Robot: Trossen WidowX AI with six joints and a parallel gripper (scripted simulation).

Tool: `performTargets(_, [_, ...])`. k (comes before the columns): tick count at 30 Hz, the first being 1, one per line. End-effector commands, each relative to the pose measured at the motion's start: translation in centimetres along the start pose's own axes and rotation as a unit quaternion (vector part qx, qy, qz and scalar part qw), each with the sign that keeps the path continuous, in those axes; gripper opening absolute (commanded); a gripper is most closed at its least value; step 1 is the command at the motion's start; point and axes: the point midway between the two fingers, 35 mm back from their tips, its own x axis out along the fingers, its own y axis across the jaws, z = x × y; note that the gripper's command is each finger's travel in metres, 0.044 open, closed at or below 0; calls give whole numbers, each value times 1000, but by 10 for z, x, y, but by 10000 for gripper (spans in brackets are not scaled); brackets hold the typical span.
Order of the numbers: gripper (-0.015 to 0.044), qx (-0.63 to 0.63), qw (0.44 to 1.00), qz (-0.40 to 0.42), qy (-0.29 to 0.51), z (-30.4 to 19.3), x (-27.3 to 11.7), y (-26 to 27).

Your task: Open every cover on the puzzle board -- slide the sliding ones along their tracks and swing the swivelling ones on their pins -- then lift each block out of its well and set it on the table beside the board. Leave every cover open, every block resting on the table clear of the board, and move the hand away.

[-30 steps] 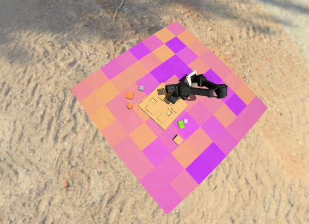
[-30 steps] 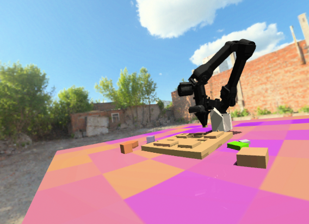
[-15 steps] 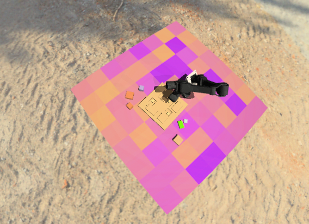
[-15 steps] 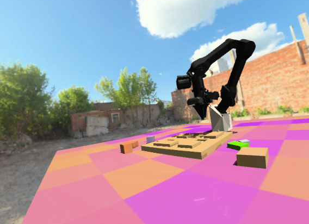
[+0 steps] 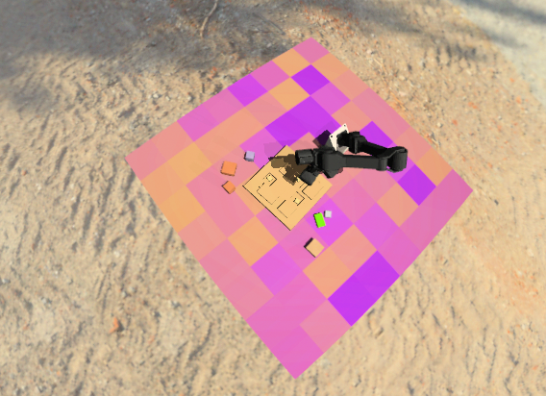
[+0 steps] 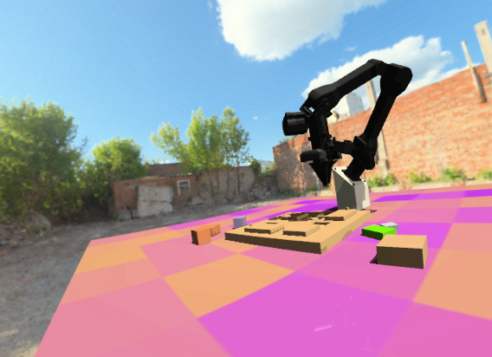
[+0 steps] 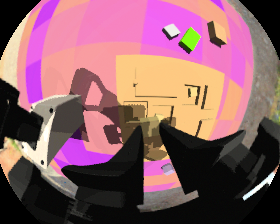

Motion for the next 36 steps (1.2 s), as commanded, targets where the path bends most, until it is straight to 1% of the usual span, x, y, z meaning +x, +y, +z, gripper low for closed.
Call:
performTargets(1, [80,0,1000,-3,3,10,-2,-9])
performTargets(19, [80,0,1000,-5,10,61,-4,-39])
performTargets(36, [80,-2,1000,-8,1,121,-5,-55])
